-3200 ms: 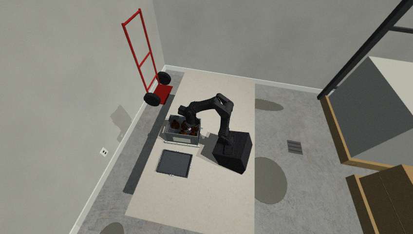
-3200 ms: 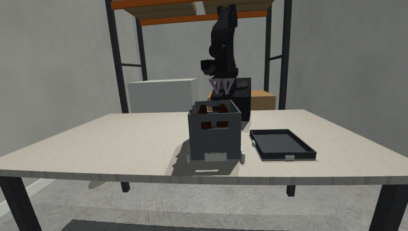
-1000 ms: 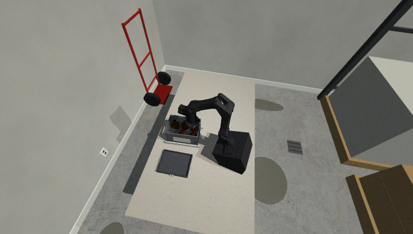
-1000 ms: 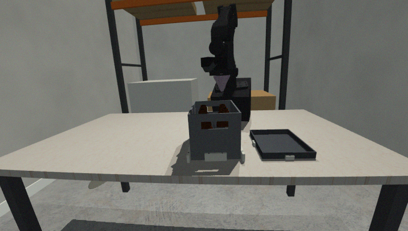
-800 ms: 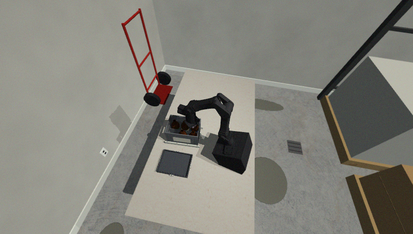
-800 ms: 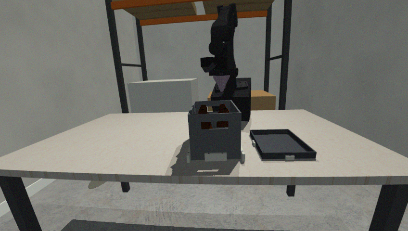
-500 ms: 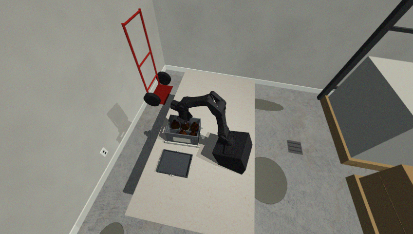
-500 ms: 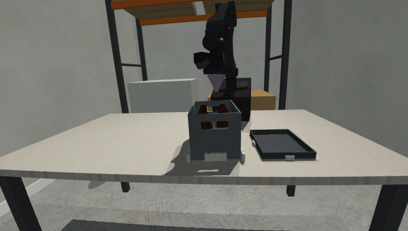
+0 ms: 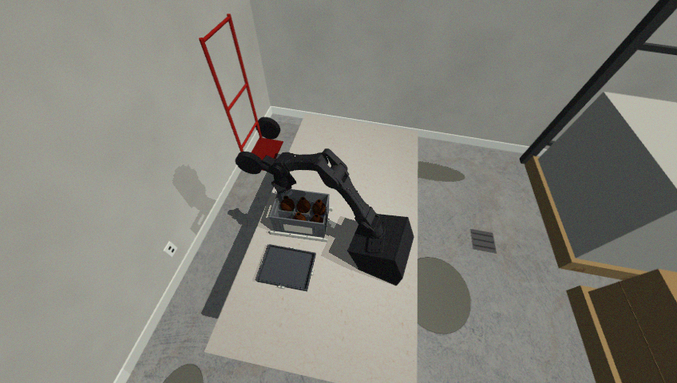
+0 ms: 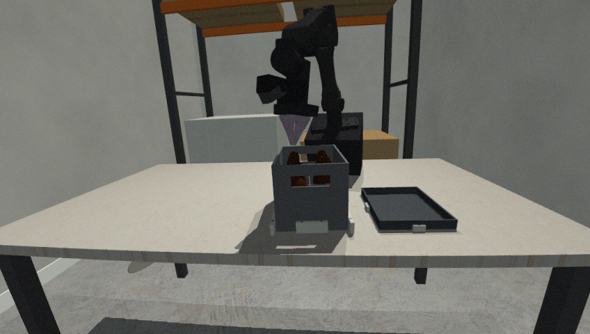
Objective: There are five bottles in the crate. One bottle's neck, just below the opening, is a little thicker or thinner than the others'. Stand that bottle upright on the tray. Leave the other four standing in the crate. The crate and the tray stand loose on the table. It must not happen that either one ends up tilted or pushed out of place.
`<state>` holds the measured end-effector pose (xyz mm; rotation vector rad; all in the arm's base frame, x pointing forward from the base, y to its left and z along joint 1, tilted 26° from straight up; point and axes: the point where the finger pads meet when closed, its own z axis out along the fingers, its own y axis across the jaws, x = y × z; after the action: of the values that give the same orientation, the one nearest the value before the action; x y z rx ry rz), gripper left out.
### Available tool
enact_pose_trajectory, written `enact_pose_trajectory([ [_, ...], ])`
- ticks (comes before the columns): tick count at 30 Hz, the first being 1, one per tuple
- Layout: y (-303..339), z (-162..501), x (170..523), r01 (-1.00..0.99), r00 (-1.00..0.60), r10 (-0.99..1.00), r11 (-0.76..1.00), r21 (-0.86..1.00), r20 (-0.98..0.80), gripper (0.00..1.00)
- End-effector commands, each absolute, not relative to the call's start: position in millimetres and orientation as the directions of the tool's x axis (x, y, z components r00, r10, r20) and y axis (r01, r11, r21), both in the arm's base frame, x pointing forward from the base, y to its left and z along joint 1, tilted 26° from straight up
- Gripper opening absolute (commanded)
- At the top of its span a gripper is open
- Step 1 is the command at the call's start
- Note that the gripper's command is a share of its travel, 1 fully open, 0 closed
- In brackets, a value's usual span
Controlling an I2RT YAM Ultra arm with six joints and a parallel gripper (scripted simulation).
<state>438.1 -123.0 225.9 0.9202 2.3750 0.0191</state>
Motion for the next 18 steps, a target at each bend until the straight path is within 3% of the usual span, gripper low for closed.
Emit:
enact_pose_trajectory([
  [1, -126, 244, 436, 0.609, -0.578, 0.609, 0.765, 0.209, -0.544, 0.0],
  [15, -126, 244, 436, 0.609, -0.578, 0.609, 0.765, 0.209, -0.544, 0.0],
  [16, -126, 259, 436, 0.6, -0.549, 0.604, 0.766, 0.23, -0.577, 0.61],
  [18, -126, 259, 436, 0.6, -0.549, 0.604, 0.766, 0.23, -0.577, 0.61],
])
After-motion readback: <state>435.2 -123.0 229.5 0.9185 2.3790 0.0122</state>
